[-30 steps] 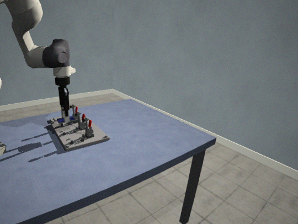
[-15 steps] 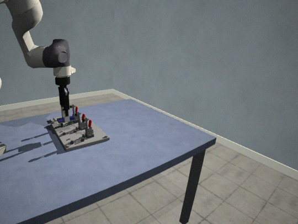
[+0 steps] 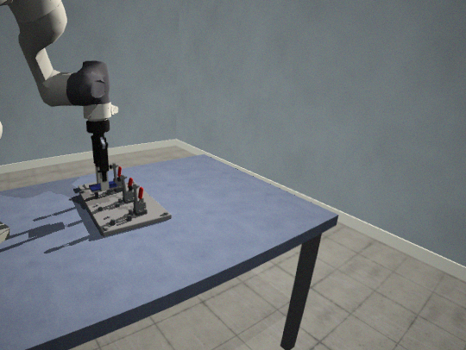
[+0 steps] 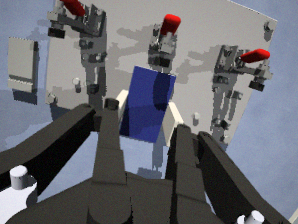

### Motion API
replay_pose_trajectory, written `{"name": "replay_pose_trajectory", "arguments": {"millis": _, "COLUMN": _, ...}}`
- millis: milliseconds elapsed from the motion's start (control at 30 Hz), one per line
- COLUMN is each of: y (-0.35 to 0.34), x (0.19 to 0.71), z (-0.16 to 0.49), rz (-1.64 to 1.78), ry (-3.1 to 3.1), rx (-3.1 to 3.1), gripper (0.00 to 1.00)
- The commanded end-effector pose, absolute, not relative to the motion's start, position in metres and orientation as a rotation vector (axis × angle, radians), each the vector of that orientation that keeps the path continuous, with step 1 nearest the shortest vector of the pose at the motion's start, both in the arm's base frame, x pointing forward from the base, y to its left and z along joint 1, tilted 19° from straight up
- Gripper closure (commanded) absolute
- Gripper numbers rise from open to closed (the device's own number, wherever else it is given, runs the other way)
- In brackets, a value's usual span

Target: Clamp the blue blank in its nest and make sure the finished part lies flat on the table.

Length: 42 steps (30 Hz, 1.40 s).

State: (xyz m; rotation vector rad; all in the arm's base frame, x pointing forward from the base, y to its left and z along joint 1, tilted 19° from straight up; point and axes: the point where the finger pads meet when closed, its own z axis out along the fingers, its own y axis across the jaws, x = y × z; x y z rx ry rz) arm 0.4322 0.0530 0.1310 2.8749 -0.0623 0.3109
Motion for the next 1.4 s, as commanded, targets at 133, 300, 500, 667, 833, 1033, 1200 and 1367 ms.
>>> {"name": "replay_pose_trajectory", "arguments": {"millis": 133, "y": 0.0549, "x": 0.4331, "z": 0.1318, "rz": 0.316, "ry": -0.071, "rx": 2.877, "gripper": 1.0}}
{"name": "replay_pose_trajectory", "arguments": {"millis": 300, "y": 0.0549, "x": 0.4331, "z": 0.1318, "rz": 0.316, "ry": -0.071, "rx": 2.877, "gripper": 1.0}}
{"name": "replay_pose_trajectory", "arguments": {"millis": 500, "y": 0.0549, "x": 0.4331, "z": 0.1318, "rz": 0.315, "ry": -0.068, "rx": 2.877, "gripper": 1.0}}
{"name": "replay_pose_trajectory", "arguments": {"millis": 667, "y": 0.0549, "x": 0.4331, "z": 0.1318, "rz": 0.314, "ry": -0.056, "rx": 2.877, "gripper": 1.0}}
{"name": "replay_pose_trajectory", "arguments": {"millis": 833, "y": 0.055, "x": 0.4331, "z": 0.1318, "rz": 0.314, "ry": -0.056, "rx": 2.877, "gripper": 1.0}}
{"name": "replay_pose_trajectory", "arguments": {"millis": 1033, "y": 0.055, "x": 0.4331, "z": 0.1318, "rz": 0.314, "ry": -0.056, "rx": 2.877, "gripper": 1.0}}
{"name": "replay_pose_trajectory", "arguments": {"millis": 1200, "y": 0.055, "x": 0.433, "z": 0.1318, "rz": 0.314, "ry": -0.056, "rx": 2.877, "gripper": 1.0}}
{"name": "replay_pose_trajectory", "arguments": {"millis": 1367, "y": 0.055, "x": 0.4329, "z": 0.1318, "rz": 0.314, "ry": -0.056, "rx": 2.877, "gripper": 1.0}}
